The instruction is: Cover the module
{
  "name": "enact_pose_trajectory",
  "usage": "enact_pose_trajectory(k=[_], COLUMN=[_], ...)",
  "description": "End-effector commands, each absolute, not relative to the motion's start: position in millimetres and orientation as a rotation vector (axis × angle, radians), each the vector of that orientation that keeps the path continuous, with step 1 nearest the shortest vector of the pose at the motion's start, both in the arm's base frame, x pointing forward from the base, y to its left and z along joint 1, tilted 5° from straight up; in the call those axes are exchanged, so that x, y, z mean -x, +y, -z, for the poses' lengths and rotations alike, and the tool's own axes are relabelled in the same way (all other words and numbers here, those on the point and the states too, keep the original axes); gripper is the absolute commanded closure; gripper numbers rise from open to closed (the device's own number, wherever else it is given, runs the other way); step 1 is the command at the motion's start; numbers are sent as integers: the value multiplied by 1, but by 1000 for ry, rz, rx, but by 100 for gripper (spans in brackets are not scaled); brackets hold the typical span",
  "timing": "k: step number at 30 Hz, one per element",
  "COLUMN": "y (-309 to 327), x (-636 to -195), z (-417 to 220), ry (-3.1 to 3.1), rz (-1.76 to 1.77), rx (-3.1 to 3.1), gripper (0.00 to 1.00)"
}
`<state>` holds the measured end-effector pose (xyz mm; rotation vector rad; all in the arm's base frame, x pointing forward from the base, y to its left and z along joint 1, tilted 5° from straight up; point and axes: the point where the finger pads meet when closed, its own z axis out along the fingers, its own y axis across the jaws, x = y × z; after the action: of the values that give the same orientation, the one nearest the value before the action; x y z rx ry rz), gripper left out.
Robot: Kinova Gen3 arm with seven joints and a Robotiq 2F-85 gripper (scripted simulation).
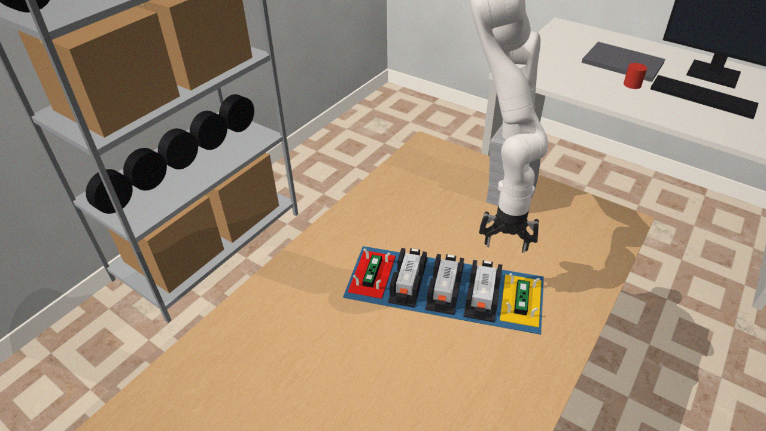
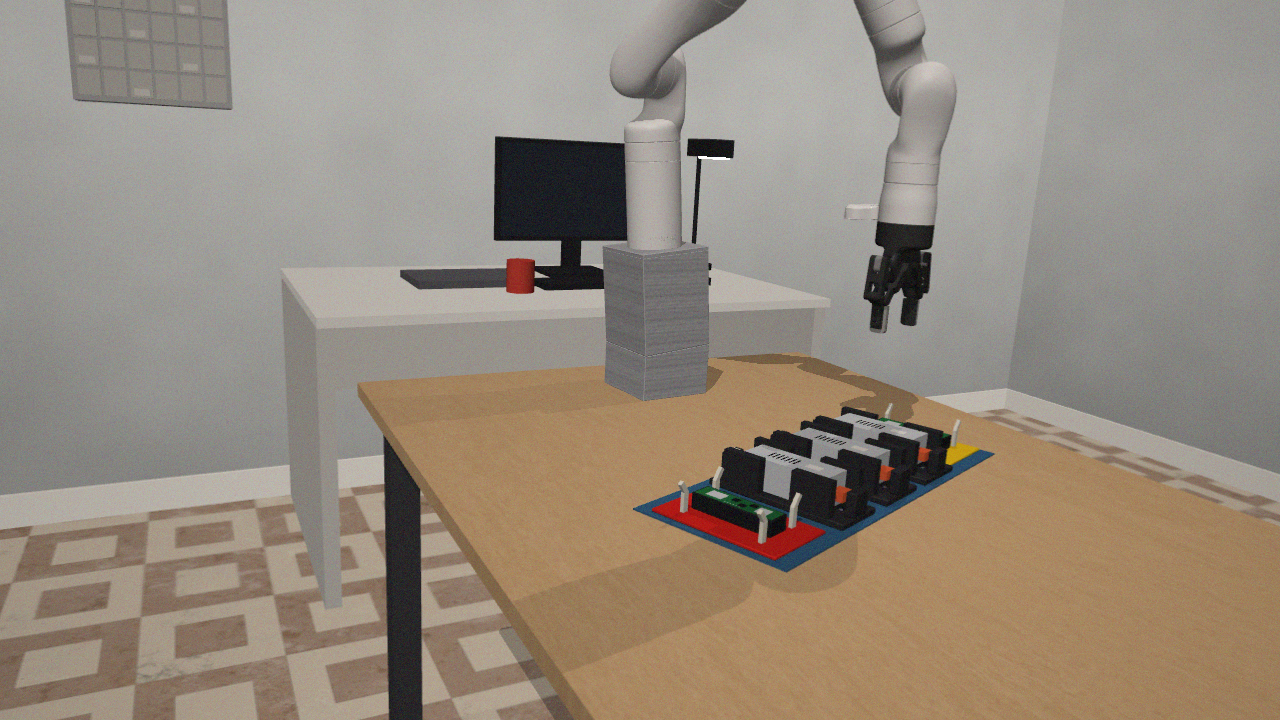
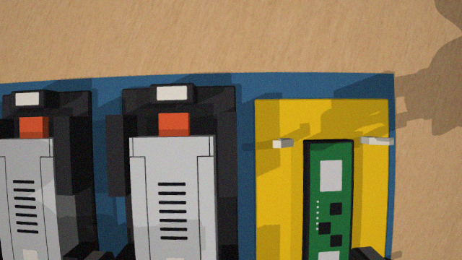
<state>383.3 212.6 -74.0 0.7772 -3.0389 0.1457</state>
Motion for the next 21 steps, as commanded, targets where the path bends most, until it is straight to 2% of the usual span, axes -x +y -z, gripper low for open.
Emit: enact_pose_trajectory(k=[1, 11, 21], y=[213, 254, 264], x=[-384, -371, -367], z=[73, 115, 125], ry=[-3040, -3040, -3040], rz=[-145, -145, -145], rx=[-778, -778, -778], gripper=[0, 0, 0])
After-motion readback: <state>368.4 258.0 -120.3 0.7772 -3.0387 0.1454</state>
